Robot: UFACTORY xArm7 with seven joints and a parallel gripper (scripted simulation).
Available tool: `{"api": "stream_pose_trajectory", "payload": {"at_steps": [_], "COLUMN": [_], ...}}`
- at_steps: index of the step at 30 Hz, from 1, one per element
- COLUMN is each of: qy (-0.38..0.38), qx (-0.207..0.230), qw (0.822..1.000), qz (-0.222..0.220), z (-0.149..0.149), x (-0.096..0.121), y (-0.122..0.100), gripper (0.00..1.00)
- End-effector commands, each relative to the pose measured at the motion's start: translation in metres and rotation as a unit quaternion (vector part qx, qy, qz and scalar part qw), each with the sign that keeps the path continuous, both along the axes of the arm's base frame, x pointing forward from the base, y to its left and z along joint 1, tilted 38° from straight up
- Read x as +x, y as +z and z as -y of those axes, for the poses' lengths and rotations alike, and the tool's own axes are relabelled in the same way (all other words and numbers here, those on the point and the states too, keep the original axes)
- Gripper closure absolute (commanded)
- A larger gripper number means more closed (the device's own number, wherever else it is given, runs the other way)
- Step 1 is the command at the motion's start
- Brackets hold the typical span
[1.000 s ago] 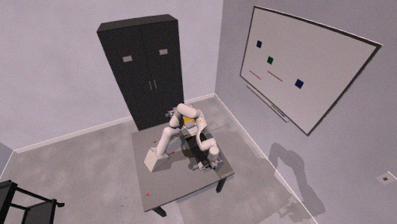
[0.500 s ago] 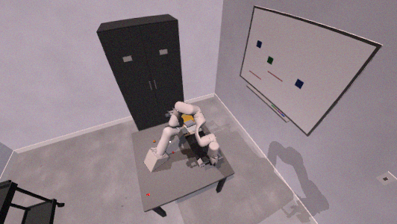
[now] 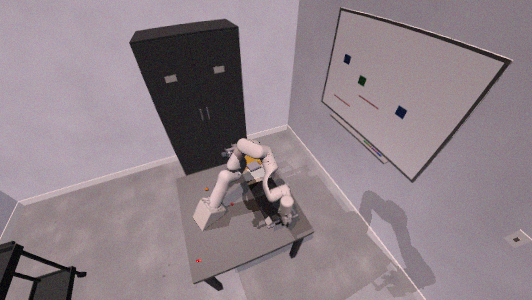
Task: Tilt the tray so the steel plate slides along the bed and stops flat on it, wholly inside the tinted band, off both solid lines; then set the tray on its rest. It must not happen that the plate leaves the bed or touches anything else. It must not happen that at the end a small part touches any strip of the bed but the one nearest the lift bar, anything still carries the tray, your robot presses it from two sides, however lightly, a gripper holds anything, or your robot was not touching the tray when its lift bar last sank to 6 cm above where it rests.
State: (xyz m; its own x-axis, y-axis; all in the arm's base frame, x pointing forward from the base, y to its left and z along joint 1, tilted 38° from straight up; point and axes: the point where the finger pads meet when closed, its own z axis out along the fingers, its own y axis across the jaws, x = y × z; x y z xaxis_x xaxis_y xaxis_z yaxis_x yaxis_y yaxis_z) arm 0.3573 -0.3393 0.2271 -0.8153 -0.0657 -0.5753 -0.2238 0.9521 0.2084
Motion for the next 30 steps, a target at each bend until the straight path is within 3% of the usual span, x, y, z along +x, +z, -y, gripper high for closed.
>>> {"api": "stream_pose_trajectory", "payload": {"at_steps": [1,8,14,20,30], "qy": [-0.002,-0.002,-0.002,-0.002,-0.002], "qx": [-0.003,-0.003,-0.003,-0.003,-0.003], "qw": [1.0,1.0,1.0,1.0,1.0], "qz": [0.001,0.001,0.001,0.001,0.001], "z": [0.003,0.003,0.009,0.003,0.003], "x": [-0.001,-0.002,-0.041,-0.003,-0.002], "y": [0.003,0.004,0.06,0.006,0.004], "gripper": [1.0,1.0,1.0,1.0,1.0]}}
